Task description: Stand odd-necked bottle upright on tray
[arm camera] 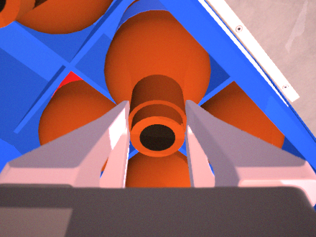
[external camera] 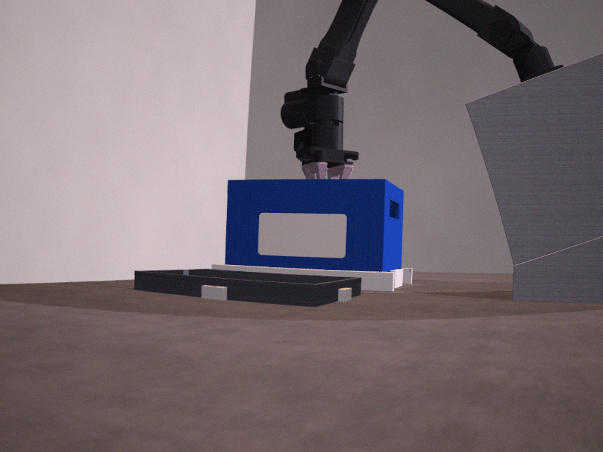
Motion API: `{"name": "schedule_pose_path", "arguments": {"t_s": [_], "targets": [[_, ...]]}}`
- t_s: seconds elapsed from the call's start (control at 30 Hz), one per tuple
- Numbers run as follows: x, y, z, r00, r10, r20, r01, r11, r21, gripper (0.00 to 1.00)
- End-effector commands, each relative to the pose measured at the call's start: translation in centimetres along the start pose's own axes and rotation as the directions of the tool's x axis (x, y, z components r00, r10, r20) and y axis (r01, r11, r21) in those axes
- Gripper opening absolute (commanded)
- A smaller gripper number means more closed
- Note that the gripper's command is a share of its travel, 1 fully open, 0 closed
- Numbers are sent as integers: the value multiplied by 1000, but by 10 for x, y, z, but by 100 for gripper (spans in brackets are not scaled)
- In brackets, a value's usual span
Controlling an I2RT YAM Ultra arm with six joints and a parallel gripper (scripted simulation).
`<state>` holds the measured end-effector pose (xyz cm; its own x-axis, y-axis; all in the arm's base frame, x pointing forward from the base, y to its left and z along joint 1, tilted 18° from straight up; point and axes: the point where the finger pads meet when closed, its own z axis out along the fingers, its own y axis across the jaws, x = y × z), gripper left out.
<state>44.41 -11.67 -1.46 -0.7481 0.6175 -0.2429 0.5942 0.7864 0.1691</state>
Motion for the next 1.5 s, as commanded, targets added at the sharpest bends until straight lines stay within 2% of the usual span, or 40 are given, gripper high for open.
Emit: {"name": "schedule_pose_path", "arguments": {"t_s": [0.0, 1.13, 1.47], "targets": [[-13, 6, -10, 999, -5, 48, 5, 1000, -11, 0], [-13, 6, -10, 999, -5, 48, 5, 1000, -11, 0], [-14, 6, -15, 999, -4, 48, 5, 1000, -11, 0]]}}
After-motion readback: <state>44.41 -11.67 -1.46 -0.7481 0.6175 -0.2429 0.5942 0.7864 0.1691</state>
